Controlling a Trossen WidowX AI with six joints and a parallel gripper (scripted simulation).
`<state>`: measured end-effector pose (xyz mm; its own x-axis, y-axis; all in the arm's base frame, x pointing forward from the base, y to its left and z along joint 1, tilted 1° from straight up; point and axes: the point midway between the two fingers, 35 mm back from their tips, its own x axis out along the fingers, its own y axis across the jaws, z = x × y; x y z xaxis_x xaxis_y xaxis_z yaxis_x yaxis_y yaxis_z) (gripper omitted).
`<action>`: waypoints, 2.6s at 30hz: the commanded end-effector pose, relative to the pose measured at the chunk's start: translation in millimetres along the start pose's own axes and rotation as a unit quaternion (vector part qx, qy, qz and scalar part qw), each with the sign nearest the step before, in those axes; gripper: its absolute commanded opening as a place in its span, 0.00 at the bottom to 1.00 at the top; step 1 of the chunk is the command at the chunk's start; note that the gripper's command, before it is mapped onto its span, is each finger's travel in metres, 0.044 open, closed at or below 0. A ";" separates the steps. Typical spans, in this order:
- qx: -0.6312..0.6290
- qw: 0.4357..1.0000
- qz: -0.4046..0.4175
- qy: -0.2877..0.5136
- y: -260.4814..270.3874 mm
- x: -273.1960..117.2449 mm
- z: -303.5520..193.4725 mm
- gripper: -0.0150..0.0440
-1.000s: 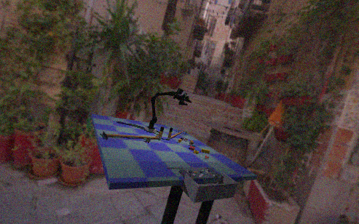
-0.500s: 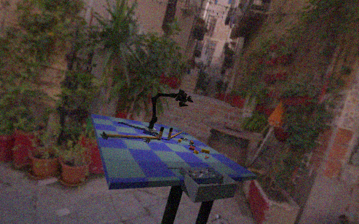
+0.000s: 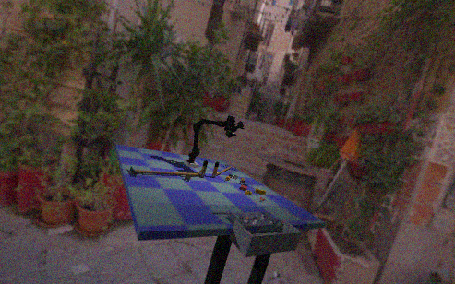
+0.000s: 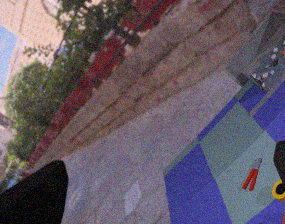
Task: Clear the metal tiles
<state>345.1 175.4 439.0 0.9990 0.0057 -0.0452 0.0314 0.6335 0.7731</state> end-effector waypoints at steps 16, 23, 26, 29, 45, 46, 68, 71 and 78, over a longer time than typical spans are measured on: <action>0.140 0.972 -0.064 -0.178 -64.5 49.4 59.2 1.00; 0.186 0.950 -0.075 -0.240 -89.2 58.4 81.9 1.00; 0.184 0.950 -0.076 -0.241 -90.2 58.9 82.2 0.96; 0.152 0.958 -0.091 -0.223 -95.2 63.3 78.3 0.82; -0.054 0.978 -0.182 -0.080 -138.5 83.2 49.2 0.25; -0.066 0.978 -0.187 -0.070 -141.6 83.7 47.3 0.25; -0.273 0.908 -0.262 0.178 -212.9 72.8 6.8 0.25; -0.293 0.893 -0.266 0.214 -222.2 67.8 1.7 0.25; -0.330 0.854 -0.270 0.299 -242.3 53.2 -9.4 0.25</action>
<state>394.9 31.0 253.3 0.6855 -0.1729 -0.7072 0.2961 0.9536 0.0539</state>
